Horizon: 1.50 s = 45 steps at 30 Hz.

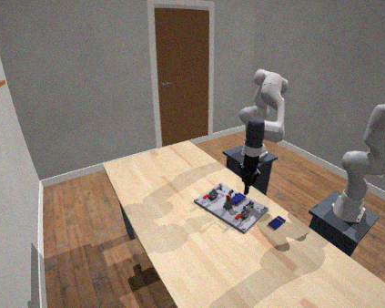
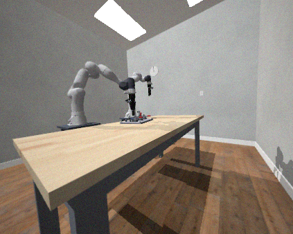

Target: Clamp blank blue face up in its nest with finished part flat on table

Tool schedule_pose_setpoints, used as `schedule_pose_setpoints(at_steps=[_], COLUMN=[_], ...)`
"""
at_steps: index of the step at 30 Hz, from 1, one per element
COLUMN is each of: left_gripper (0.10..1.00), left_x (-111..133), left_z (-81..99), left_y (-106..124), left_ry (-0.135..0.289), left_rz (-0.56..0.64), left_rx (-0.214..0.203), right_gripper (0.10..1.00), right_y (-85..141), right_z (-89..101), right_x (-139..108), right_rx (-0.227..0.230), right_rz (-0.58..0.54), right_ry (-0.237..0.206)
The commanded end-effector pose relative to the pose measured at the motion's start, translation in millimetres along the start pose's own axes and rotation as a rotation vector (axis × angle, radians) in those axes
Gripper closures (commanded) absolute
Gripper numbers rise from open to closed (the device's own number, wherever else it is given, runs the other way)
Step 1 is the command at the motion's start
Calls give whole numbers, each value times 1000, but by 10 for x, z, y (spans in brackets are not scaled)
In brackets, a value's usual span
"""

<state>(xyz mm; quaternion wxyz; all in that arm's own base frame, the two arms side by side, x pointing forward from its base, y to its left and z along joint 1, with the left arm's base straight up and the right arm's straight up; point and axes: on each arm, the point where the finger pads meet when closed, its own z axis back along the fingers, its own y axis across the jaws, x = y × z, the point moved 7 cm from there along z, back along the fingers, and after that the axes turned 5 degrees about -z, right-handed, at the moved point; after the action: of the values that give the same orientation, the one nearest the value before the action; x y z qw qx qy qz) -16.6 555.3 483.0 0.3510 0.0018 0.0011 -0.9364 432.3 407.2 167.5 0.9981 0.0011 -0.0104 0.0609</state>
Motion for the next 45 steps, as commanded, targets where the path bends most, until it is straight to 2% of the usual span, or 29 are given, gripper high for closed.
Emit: schedule_pose_setpoints(at_steps=[1,13,27,45], left_gripper=[98,98,98,98], left_x=[0,0,0,0], left_z=[1,1,1,1], left_y=[0,0,0,0], left_ry=[0,0,0,0], left_rz=[0,0,0,0], left_rx=[0,0,0,0], right_gripper=[999,999,999,999], right_y=[72,221,238,238], right_z=[-18,-22,-36,-318], right_x=[56,226,245,239], right_rx=[-1,-1,-1,-1], right_rz=[16,16,16,16], right_ry=[21,21,21,21])
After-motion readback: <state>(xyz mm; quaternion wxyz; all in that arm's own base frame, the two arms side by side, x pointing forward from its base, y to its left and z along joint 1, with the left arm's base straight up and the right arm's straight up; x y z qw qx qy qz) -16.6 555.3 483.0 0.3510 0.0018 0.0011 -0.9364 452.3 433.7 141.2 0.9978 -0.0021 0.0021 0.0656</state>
